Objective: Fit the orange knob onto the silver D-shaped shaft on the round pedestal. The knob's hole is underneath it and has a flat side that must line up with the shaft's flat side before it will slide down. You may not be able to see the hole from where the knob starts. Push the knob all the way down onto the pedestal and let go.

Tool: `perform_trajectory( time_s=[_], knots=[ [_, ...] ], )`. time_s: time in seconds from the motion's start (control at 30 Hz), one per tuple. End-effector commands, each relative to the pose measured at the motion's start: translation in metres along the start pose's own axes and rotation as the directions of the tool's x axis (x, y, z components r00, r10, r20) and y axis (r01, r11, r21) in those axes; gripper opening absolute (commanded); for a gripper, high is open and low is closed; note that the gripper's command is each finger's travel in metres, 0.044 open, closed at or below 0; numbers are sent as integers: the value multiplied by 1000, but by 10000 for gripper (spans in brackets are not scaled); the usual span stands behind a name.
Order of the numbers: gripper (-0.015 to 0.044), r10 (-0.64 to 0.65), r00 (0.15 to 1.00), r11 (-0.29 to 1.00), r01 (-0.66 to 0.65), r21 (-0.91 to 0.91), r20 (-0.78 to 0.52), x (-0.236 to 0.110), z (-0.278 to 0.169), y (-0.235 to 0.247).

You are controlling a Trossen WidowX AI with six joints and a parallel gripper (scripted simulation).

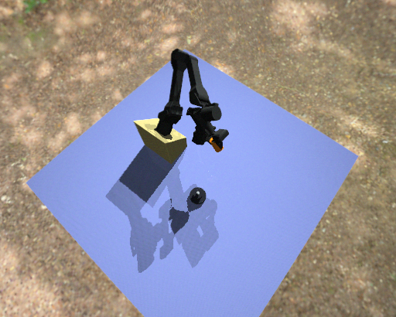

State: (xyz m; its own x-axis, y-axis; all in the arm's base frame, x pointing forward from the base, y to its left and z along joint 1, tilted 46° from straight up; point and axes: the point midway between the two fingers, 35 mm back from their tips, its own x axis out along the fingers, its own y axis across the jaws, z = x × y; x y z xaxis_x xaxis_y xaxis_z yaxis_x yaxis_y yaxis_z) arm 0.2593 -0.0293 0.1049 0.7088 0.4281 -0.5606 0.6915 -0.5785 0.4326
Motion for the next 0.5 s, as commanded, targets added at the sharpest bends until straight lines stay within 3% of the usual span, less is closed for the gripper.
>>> perform_trajectory(
  time_s=[0.0,0.47],
  knots=[
    [0,62,998,998,-62,0,4,-7,-2,3],
    [0,250,968,968,-250,4,-16,-26,-9,4]
  ],
)
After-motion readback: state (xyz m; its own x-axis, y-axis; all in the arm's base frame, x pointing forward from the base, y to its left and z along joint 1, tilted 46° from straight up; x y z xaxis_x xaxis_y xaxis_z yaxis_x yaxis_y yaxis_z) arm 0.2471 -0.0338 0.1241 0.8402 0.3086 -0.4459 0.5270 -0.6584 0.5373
